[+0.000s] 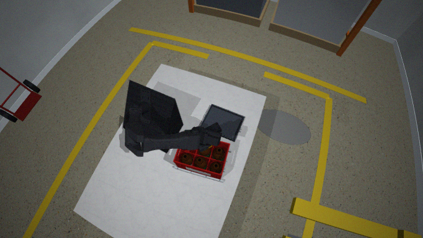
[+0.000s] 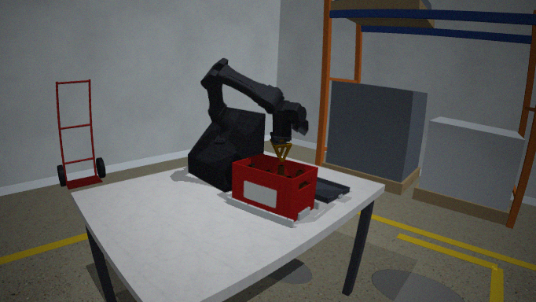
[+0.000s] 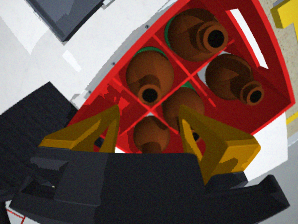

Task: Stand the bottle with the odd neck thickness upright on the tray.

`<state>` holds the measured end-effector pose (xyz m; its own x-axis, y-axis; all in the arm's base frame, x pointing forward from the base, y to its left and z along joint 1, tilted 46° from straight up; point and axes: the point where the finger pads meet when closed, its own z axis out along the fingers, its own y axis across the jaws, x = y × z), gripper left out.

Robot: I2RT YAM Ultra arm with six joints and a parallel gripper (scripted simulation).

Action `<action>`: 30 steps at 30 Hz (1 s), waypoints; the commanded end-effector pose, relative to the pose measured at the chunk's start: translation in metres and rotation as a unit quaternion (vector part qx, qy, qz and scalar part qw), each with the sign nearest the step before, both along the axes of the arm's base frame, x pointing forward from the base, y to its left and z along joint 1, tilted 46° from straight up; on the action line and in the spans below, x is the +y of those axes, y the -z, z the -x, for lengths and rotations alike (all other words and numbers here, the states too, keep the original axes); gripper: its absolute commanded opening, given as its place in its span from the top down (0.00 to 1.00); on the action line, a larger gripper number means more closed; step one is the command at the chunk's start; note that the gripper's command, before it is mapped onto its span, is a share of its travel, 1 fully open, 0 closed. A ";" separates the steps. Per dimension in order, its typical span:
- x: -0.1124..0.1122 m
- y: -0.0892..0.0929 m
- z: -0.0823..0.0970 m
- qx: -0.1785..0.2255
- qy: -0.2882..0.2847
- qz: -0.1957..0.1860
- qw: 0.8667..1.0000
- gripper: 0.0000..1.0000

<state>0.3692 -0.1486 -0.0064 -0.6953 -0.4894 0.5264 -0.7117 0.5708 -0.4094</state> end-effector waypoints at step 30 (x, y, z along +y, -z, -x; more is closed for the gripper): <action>0.002 0.008 -0.004 -0.004 -0.011 -0.003 1.000 0.39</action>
